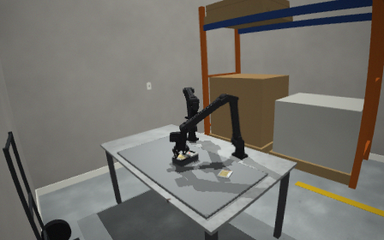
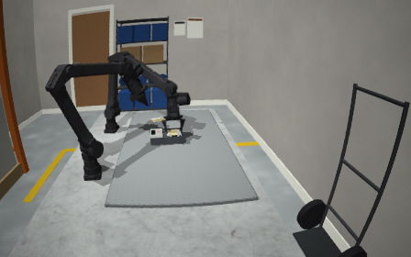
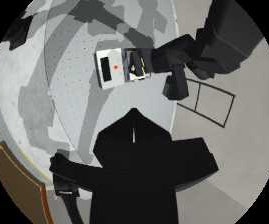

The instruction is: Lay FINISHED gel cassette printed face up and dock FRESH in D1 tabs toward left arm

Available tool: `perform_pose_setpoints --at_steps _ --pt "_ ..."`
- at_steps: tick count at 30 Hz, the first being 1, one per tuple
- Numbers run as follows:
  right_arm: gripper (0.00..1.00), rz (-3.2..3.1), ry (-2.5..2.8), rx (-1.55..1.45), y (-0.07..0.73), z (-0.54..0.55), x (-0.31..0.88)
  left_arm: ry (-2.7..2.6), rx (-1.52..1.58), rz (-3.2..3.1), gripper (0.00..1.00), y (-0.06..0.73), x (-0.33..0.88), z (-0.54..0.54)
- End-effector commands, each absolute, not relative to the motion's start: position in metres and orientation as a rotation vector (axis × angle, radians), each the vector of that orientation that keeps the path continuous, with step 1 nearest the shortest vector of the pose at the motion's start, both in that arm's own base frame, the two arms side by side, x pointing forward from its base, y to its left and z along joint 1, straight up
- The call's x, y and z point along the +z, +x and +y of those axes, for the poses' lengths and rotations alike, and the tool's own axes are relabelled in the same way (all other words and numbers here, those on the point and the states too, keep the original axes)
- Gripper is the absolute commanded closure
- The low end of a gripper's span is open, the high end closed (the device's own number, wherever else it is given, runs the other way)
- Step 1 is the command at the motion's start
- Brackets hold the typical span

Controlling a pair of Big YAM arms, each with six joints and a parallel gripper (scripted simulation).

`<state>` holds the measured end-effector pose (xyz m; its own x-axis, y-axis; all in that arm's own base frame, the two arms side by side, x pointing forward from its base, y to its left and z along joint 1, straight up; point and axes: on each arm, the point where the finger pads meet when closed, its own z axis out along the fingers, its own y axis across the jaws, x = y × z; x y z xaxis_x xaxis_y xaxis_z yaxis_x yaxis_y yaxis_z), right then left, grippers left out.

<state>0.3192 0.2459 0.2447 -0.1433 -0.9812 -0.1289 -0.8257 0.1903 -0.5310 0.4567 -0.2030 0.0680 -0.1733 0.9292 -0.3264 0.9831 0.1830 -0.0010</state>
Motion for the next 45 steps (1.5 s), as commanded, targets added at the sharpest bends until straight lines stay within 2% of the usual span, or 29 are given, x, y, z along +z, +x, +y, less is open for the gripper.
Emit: perform_pose_setpoints --at_steps 1,45 --pt "1.00 1.990 -1.634 -0.447 0.325 0.256 0.283 1.832 -0.297 2.207 1.00 0.459 0.071 -0.203" --pt "1.00 1.990 -1.635 -0.447 0.323 0.253 0.326 1.832 -0.297 2.207 1.00 0.459 0.071 -0.203"
